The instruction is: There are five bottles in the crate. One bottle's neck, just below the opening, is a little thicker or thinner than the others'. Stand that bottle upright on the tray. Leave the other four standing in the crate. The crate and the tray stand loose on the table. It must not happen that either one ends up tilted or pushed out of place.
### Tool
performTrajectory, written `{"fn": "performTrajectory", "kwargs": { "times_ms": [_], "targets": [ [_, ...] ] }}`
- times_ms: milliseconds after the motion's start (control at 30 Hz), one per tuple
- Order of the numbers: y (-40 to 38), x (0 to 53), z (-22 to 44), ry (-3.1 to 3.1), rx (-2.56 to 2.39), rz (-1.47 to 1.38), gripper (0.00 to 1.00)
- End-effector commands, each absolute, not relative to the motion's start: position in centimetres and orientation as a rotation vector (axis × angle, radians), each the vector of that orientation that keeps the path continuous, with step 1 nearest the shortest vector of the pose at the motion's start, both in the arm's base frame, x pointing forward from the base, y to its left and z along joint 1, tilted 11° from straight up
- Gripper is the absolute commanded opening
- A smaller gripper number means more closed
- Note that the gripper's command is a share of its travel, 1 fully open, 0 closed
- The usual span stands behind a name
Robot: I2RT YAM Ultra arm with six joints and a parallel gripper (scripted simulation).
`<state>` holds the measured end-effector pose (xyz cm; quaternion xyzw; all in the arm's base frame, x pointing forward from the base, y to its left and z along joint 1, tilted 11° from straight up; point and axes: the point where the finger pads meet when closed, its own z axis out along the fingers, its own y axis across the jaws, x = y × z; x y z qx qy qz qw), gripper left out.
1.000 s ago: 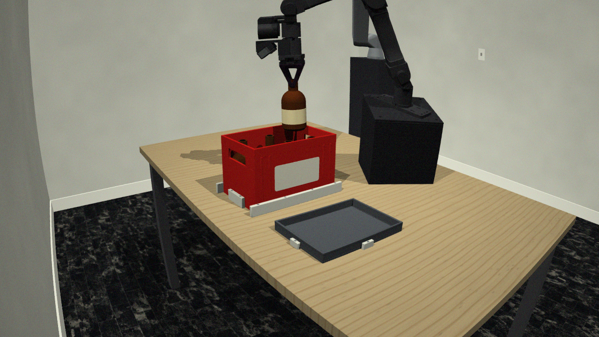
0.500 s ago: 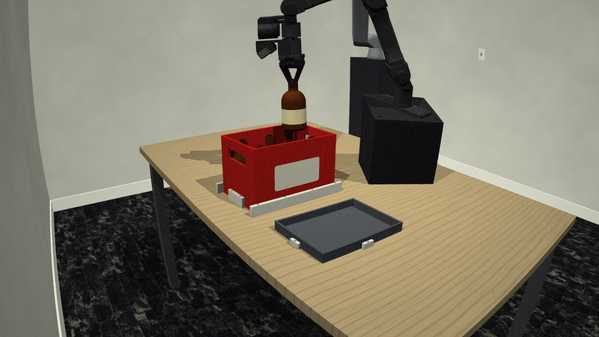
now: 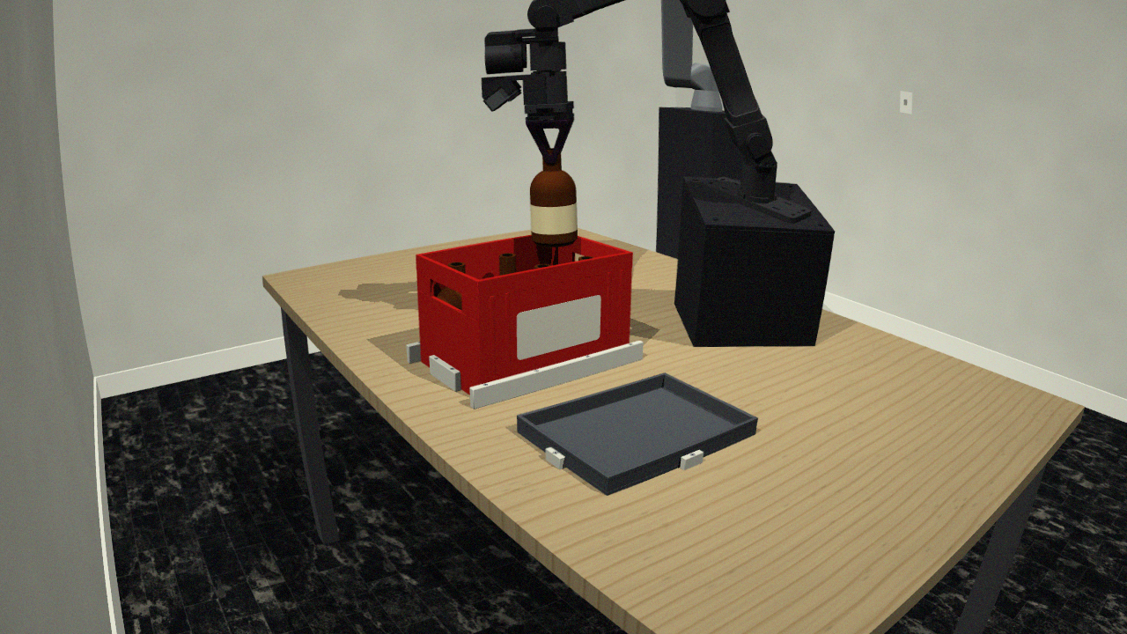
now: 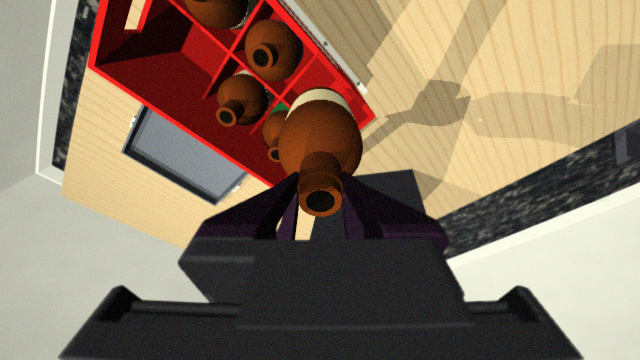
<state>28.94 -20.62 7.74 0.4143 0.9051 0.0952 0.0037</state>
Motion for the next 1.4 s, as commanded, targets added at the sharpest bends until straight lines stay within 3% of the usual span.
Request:
{"fn": "performTrajectory", "kwargs": {
  "times_ms": [0,1367],
  "targets": [
    [-22.0,29.4,11.0,2.76,1.272,0.255,0.0],
    [-22.1,29.0,12.4,2.759,1.275,0.255,0.0]
  ]
}}
